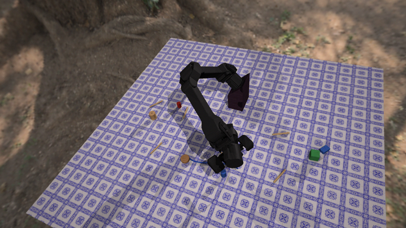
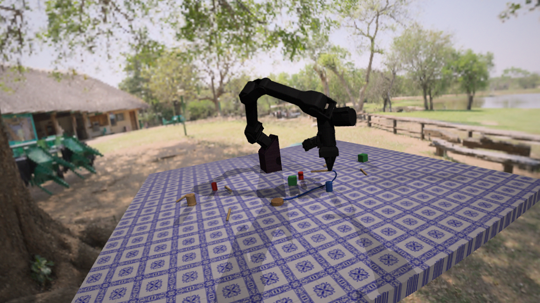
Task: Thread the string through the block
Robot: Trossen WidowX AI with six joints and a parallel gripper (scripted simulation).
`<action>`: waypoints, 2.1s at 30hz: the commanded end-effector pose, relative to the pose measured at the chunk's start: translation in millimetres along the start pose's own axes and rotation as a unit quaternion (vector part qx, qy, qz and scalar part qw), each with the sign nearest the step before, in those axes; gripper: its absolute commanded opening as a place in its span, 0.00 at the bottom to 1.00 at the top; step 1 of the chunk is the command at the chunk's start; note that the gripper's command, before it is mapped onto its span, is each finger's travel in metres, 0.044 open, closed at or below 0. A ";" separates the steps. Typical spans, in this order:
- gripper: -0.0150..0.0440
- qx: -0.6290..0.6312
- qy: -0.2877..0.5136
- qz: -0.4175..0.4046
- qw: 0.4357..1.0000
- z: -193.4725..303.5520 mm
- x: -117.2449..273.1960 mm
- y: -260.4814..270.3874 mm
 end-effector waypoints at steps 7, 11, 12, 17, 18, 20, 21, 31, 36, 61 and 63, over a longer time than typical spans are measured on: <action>0.25 -0.001 0.000 0.002 1.000 14.1 -0.5 -1.7; 0.25 -0.001 0.000 0.002 1.000 19.3 -0.5 -2.4; 0.25 -0.001 0.001 0.002 1.000 20.5 -0.6 -2.6; 0.25 0.000 0.001 0.003 1.000 26.8 -0.7 -3.7; 0.25 0.000 0.001 0.003 1.000 28.1 -0.8 -3.9; 0.25 0.001 0.001 0.003 1.000 30.5 -0.8 -4.4; 0.25 0.000 0.001 0.003 1.000 31.8 -0.8 -4.6; 0.25 -0.001 0.002 0.002 1.000 44.6 -1.0 -7.1; 0.25 -0.002 0.003 0.002 1.000 50.6 -1.2 -8.7; 0.25 -0.002 0.004 0.002 1.000 46.9 -16.3 -22.8; 0.25 -0.002 0.004 0.002 1.000 45.9 -18.1 -24.3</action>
Point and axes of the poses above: the point midway between the two fingers, 35 mm back from their tips, its own x axis back along the fingers, its own y axis across the jaws, z = x × y, the point moved 3 cm from there along x, back along the fingers, and after that the axes turned 8 degrees about -x, right-handed, at the moved point
